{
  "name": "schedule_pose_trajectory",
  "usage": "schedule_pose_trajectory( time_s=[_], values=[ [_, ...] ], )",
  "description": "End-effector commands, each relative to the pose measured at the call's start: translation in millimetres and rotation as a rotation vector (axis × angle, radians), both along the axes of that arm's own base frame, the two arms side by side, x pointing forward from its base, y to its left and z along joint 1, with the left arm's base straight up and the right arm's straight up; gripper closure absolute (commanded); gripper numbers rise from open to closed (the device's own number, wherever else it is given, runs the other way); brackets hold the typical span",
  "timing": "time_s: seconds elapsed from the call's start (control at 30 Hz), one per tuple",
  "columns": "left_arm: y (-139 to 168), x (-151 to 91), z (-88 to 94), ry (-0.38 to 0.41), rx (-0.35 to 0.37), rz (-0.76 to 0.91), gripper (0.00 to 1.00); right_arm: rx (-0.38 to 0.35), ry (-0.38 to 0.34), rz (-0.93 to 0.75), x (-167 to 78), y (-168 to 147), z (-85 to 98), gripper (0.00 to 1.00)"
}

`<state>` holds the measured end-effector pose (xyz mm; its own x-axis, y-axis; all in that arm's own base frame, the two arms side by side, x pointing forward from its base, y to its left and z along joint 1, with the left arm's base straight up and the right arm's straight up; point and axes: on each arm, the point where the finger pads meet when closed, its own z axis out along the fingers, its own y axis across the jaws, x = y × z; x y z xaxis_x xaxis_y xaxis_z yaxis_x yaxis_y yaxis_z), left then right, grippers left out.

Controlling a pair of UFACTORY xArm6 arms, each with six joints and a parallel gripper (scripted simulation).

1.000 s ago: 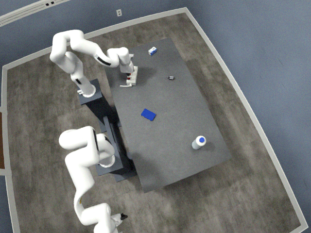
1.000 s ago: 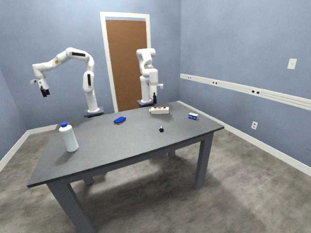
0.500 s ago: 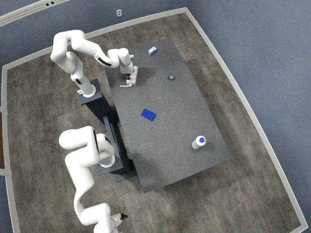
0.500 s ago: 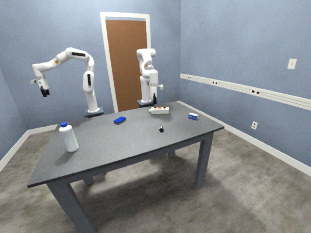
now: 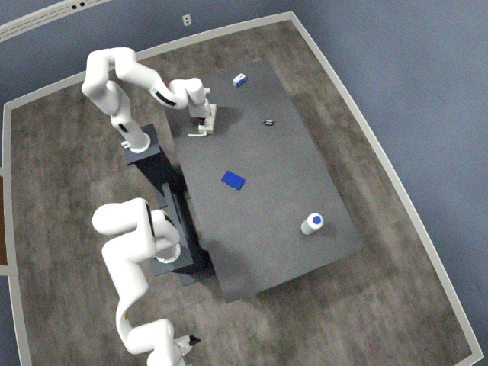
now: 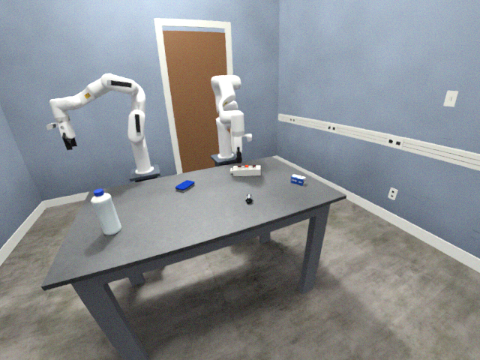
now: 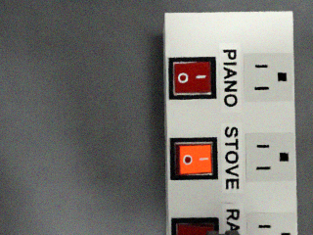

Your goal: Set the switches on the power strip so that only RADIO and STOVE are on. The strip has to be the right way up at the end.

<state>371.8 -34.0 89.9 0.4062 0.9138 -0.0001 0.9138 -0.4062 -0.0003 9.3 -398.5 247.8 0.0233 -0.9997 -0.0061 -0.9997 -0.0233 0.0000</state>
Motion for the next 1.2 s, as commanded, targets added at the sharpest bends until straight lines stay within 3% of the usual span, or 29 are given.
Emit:
schedule_pose_trajectory(
  time_s=[0.0,0.53,1.17],
  values=[
    [0,2,-3.7,-0.005,0.000,0.000,1.00,-0.006,0.000,0.000,0,-1,2.2,0.00],
    [0,2,-15.1,-0.005,0.000,0.000,1.00,-0.006,0.000,0.000,0,-1,2.2,0.00],
    [0,2,-16.3,-0.005,0.000,0.000,1.00,-0.006,0.000,0.000,0,-1,2.2,0.00]
  ],
)
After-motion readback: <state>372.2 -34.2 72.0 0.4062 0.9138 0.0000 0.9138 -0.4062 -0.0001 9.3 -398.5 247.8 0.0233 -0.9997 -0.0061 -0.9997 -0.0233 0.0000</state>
